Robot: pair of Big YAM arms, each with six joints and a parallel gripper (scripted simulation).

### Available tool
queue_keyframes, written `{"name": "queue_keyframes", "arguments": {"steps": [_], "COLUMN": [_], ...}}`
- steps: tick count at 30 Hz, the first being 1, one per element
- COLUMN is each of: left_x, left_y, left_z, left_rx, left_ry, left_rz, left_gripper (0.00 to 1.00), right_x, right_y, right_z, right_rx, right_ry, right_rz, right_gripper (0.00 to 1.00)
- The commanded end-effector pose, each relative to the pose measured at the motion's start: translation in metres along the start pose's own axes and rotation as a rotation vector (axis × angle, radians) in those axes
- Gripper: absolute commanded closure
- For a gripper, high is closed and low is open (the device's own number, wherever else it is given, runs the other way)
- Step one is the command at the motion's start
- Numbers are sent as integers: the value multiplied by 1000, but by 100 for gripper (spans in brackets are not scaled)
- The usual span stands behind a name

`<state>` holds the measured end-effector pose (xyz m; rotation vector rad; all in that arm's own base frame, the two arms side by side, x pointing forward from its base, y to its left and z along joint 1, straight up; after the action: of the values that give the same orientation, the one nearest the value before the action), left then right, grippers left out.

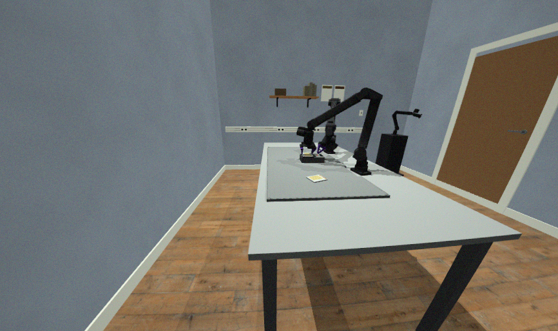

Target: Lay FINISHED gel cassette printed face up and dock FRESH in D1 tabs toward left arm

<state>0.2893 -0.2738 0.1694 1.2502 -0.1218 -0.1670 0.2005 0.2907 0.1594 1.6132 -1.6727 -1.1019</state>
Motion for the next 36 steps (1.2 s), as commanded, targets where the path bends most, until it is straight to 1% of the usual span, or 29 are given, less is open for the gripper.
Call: {"name": "queue_keyframes", "arguments": {"steps": [1, 22, 23, 25, 36], "left_x": [8, 9, 9, 6, 2], "left_y": [-12, -15, -15, -12, -4], "left_z": [-3, 0, 0, -2, 5], "left_rx": [50, 94, 94, 52, 52], "left_ry": [26, 24, 24, -2, -2], "left_rz": [-15, -15, -15, 0, 0], "left_gripper": [100, 100, 100, 100, 100], "right_x": [31, 31, 31, 31, 31], "right_y": [-39, -39, -39, -39, -39], "right_z": [32, 32, 32, 32, 32], "right_rx": [-92, -92, -92, -92, -92], "right_ry": [69, 69, 69, 69, 69], "right_rz": [123, 123, 123, 123, 123], "right_gripper": [100, 100, 100, 100, 100]}}
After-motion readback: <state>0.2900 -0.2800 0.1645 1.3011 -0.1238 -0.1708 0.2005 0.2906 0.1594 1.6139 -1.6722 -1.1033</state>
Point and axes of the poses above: on each arm, the point where the finger pads meet when closed, its own y axis back along the fingers, its own x axis across the jaws, z = x × y, the point moved 10 cm from there along y, back along the fingers
